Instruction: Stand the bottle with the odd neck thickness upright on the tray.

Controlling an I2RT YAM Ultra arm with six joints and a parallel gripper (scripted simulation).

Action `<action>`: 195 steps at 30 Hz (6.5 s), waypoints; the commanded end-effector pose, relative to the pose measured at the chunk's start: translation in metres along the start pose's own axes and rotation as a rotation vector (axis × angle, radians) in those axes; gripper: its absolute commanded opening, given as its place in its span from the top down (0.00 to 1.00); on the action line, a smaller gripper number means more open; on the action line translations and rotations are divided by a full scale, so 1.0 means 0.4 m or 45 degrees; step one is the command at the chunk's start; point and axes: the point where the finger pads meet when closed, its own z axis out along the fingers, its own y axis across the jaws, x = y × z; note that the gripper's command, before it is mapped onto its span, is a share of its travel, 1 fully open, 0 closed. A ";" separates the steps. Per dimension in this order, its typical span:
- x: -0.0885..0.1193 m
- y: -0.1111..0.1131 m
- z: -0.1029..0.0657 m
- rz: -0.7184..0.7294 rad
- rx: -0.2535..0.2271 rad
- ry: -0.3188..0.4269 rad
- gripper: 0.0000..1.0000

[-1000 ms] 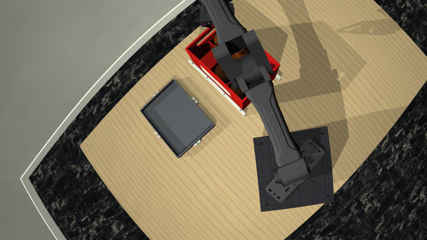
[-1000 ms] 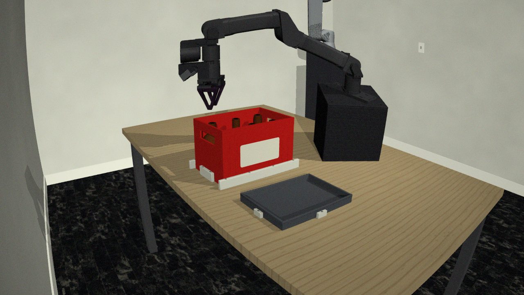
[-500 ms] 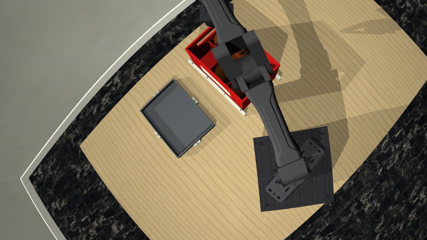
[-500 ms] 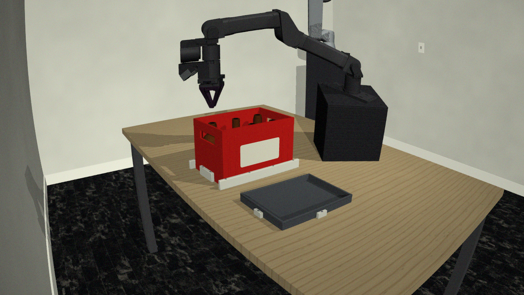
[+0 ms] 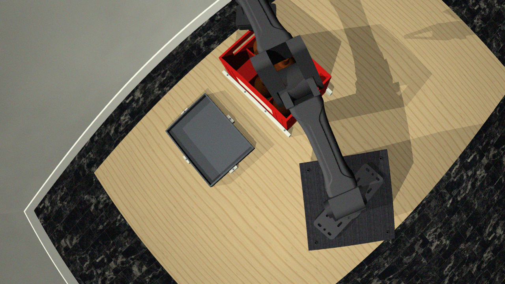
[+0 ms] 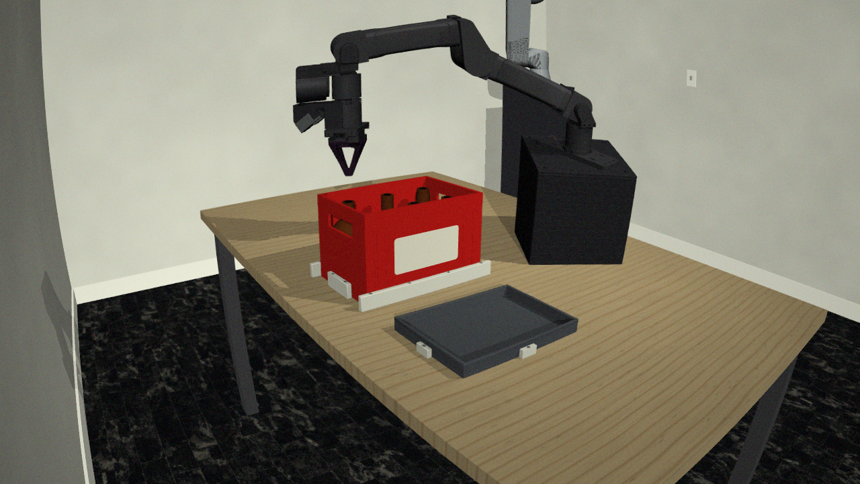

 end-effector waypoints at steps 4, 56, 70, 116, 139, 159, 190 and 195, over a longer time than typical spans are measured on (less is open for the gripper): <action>-0.025 -0.006 -0.048 0.009 -0.028 -0.051 1.00; 0.142 0.138 -0.048 0.019 -0.026 -0.064 1.00; 0.126 0.154 -0.076 0.005 -0.048 -0.102 0.39; 0.147 0.145 -0.032 0.009 -0.026 -0.063 0.39; 0.154 0.152 0.049 -0.001 -0.018 -0.049 0.39; 0.149 0.147 0.078 0.004 -0.019 -0.051 0.39; 0.152 0.145 0.081 0.005 -0.015 -0.044 0.39; 0.152 0.145 0.081 0.005 -0.015 -0.044 0.39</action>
